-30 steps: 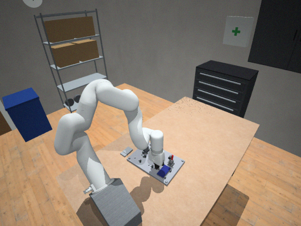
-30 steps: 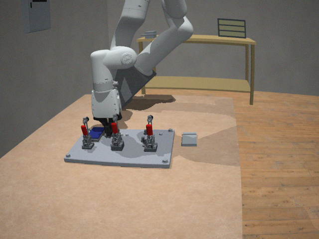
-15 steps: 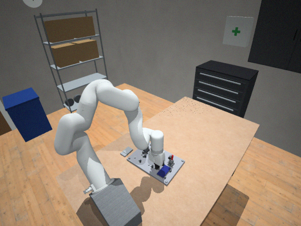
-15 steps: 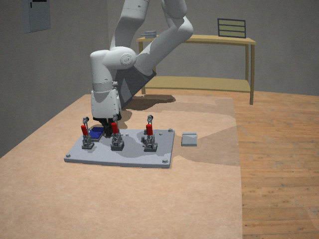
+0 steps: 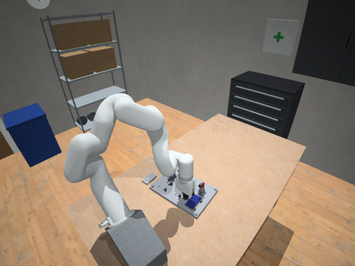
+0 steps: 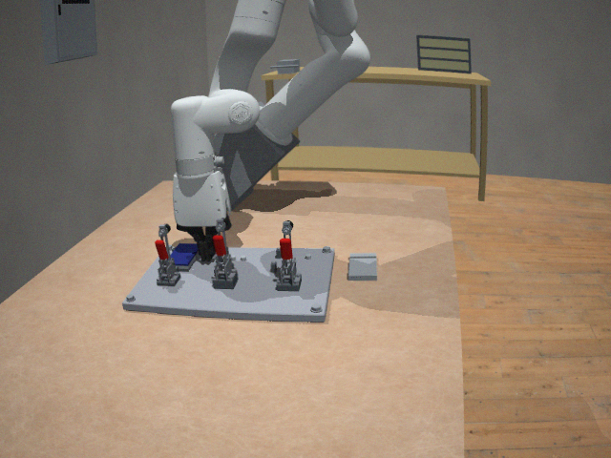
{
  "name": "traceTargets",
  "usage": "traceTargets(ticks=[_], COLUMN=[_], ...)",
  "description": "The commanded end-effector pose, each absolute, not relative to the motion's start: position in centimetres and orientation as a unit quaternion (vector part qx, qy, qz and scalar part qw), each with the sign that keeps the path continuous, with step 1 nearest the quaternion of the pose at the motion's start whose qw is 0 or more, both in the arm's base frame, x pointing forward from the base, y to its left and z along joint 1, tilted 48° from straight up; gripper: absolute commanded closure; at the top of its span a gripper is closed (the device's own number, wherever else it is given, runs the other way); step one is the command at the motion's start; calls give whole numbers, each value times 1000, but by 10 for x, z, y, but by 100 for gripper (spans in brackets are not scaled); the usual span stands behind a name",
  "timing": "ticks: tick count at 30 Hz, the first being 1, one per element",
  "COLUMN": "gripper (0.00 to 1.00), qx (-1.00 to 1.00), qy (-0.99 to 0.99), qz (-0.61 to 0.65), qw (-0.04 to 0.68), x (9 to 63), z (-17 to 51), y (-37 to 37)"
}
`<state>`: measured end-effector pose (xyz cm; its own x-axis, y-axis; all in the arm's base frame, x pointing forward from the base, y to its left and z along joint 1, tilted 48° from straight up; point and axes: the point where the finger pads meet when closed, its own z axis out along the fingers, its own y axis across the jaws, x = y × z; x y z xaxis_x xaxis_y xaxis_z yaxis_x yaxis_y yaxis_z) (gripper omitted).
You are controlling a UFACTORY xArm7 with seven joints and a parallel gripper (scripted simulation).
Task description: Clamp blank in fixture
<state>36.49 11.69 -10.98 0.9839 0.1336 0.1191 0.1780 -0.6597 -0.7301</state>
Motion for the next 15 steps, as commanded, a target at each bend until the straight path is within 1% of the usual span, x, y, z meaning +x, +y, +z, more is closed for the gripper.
traceTargets(ticks=[1, 15], gripper=[100, 100], qx=[-911, -911], qy=[-85, -85], qz=[-29, -29], qw=[402, 402], x=[366, 367], z=[-110, -113], y=[115, 113])
